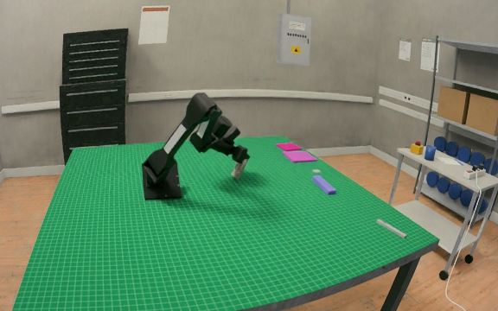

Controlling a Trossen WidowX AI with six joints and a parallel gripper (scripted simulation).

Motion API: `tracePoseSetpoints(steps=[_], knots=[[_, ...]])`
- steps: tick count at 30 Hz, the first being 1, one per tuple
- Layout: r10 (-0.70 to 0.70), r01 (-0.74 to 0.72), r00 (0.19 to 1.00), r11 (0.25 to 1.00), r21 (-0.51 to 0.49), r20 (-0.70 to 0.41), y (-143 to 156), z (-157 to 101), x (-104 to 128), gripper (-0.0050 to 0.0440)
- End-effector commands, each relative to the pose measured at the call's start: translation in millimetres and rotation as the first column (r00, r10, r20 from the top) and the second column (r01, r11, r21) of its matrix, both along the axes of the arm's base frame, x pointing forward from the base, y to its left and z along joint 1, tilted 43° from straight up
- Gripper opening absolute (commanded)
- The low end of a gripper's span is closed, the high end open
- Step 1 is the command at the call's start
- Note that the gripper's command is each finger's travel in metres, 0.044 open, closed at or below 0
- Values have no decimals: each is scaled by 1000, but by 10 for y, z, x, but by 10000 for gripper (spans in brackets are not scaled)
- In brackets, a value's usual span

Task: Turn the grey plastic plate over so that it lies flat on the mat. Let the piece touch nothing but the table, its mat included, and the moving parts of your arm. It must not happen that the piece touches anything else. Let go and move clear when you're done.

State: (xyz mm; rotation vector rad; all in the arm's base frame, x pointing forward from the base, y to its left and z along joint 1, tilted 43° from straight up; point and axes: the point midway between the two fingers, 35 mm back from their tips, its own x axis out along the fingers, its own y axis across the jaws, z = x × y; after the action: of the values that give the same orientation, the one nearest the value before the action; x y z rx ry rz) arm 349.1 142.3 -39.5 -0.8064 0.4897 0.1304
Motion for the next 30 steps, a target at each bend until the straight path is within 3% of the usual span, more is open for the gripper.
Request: tracePoseSetpoints(steps=[1, 17, 24, 30], knots=[[40, -40, 999, 999, 10, 37, -32, -13, -36, 262], [34, -35, 998, 999, 21, 51, -35, 114, -240, 262], [20, -21, 999, 999, 26, 49, 2, 144, -203, 262], [-20, 20, 1000, 1000, -2, -7, -44, 146, -343, 262]])
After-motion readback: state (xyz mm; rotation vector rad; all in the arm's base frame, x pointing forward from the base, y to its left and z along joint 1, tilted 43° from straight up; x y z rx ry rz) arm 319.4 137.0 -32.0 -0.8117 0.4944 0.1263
